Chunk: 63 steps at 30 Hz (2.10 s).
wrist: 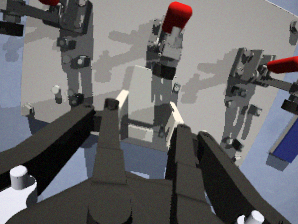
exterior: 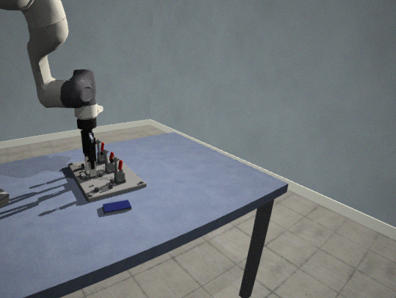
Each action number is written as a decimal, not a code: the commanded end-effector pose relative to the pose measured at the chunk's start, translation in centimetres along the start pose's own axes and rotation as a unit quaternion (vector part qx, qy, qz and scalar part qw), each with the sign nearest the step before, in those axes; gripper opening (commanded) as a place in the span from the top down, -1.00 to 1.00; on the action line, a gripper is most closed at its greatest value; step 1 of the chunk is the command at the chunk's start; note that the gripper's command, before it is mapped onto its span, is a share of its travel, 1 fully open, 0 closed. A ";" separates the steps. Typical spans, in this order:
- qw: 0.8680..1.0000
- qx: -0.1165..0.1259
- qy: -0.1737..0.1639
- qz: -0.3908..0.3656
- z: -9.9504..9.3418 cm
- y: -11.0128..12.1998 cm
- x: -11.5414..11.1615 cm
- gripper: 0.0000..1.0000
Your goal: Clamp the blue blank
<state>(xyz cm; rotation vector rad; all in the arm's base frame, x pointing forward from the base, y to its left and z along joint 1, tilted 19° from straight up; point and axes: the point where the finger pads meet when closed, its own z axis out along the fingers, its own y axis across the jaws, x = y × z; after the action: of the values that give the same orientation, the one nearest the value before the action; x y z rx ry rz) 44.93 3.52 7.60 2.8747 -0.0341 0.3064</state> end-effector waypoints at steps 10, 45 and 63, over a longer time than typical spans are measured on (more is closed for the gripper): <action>1.000 0.001 0.001 0.004 0.0 0.0 0.1 1.00; 1.000 0.001 0.001 0.004 -2.6 0.0 0.1 1.00; 1.000 0.001 0.001 0.004 -3.7 0.0 0.1 1.00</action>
<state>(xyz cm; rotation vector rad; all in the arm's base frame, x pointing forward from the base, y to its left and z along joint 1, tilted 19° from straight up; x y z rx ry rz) 44.45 4.40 11.07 2.8778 -0.0597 0.3194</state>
